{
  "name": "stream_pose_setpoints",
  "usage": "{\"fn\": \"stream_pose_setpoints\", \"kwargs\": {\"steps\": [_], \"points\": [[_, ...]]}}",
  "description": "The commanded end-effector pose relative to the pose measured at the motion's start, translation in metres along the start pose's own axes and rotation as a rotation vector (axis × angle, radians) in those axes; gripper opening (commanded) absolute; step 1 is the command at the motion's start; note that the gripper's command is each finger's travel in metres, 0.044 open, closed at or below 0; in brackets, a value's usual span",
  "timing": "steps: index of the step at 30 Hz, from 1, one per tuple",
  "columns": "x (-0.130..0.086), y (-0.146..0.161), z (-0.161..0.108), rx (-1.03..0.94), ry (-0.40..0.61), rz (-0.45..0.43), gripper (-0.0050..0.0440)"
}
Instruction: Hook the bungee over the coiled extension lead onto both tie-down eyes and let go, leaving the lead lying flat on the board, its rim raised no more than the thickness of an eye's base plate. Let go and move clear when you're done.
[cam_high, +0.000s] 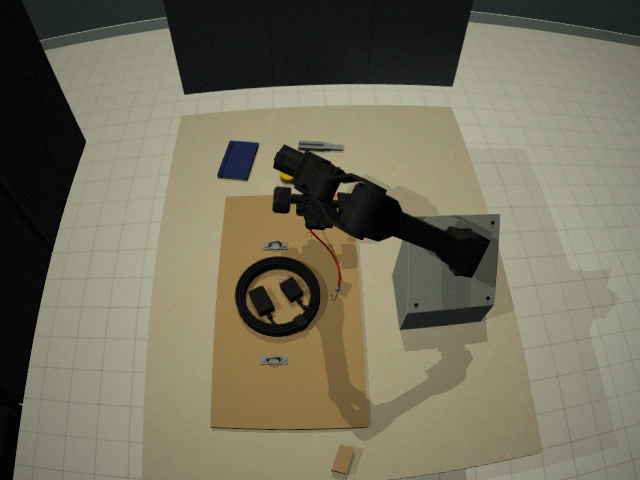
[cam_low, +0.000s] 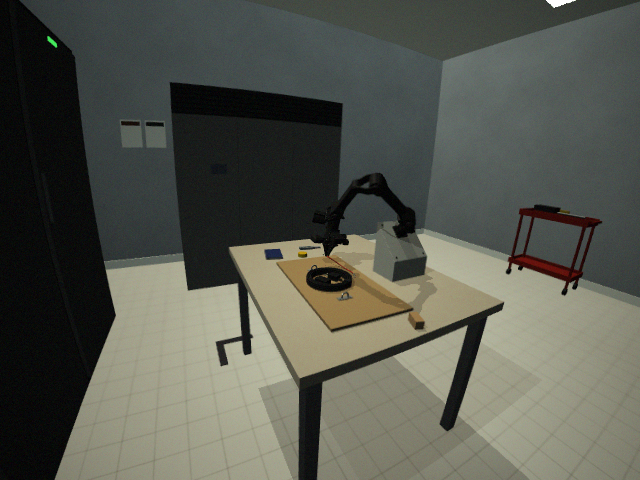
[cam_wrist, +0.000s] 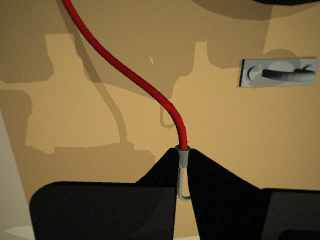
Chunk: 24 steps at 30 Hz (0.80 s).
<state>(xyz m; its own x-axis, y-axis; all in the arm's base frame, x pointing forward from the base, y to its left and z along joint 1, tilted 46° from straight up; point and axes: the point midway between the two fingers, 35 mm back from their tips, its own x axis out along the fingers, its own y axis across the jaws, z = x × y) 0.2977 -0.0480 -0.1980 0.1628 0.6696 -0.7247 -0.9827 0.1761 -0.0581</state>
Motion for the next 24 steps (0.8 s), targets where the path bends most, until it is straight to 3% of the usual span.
{"fn": "stream_pose_setpoints", "kwargs": {"steps": [1,10,24], "points": [[-0.004,-0.024,0.017,-0.021,0.002,-0.058,-0.005],[0.0,-0.056,0.054,-0.04,-0.04,-0.134,-0.005],[0.002,-0.053,0.051,-0.038,-0.039,-0.13,-0.005]]}}
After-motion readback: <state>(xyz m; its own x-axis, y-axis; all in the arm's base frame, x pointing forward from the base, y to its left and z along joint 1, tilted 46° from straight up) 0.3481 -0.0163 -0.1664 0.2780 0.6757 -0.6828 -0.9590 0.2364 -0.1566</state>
